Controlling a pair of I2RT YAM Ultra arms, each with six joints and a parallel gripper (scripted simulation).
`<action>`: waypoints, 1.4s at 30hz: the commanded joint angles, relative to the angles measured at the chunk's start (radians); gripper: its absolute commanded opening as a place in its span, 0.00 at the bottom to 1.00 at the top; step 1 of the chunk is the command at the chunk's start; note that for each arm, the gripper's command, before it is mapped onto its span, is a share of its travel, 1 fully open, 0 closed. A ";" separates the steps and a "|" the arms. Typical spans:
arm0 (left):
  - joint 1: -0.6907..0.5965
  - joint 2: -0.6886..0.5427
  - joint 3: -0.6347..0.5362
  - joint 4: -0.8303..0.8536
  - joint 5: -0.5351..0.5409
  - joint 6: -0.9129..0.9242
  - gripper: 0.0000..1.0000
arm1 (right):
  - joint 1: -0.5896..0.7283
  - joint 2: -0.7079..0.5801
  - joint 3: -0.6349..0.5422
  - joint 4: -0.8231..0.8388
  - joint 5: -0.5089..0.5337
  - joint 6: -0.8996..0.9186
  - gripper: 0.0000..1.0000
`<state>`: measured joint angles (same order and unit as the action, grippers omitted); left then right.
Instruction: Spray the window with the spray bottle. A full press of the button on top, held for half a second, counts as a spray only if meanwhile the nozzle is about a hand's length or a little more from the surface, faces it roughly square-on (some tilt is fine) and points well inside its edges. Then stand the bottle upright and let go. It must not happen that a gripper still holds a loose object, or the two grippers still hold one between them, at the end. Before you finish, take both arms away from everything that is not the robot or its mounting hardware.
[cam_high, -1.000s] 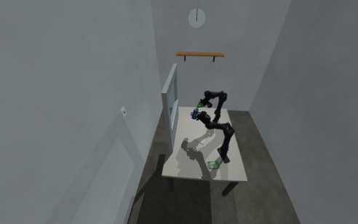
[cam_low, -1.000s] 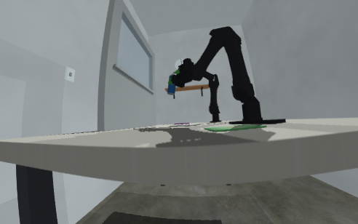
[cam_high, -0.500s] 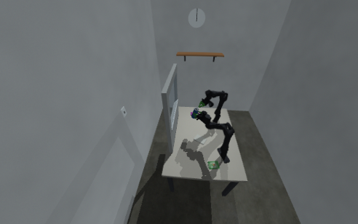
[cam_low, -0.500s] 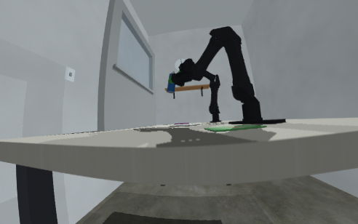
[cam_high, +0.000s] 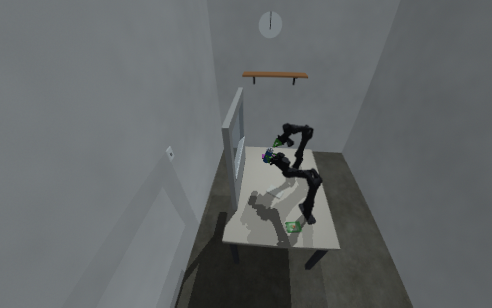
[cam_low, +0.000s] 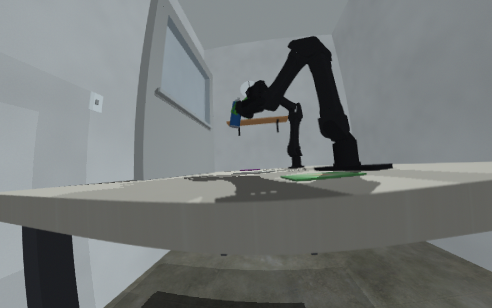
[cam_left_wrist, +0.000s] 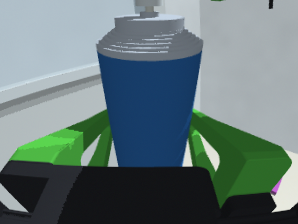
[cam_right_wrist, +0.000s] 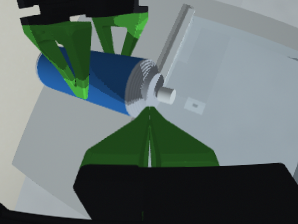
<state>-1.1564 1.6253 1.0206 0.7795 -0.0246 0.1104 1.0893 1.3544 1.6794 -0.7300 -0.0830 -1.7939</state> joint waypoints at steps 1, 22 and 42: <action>0.003 -0.048 0.061 0.078 -0.004 -0.004 0.00 | -0.006 0.004 0.048 0.016 0.004 0.002 0.00; 0.001 -0.039 0.059 0.071 -0.006 -0.008 0.00 | -0.006 0.004 0.054 0.013 0.005 0.002 0.00; 0.005 -0.047 0.064 0.077 -0.004 -0.004 0.00 | 0.051 0.180 0.327 -0.163 0.050 0.014 0.00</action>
<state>-1.1561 1.6272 1.0237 0.7818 -0.0261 0.1097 1.1233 1.5040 1.9358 -0.8356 -0.0456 -1.7920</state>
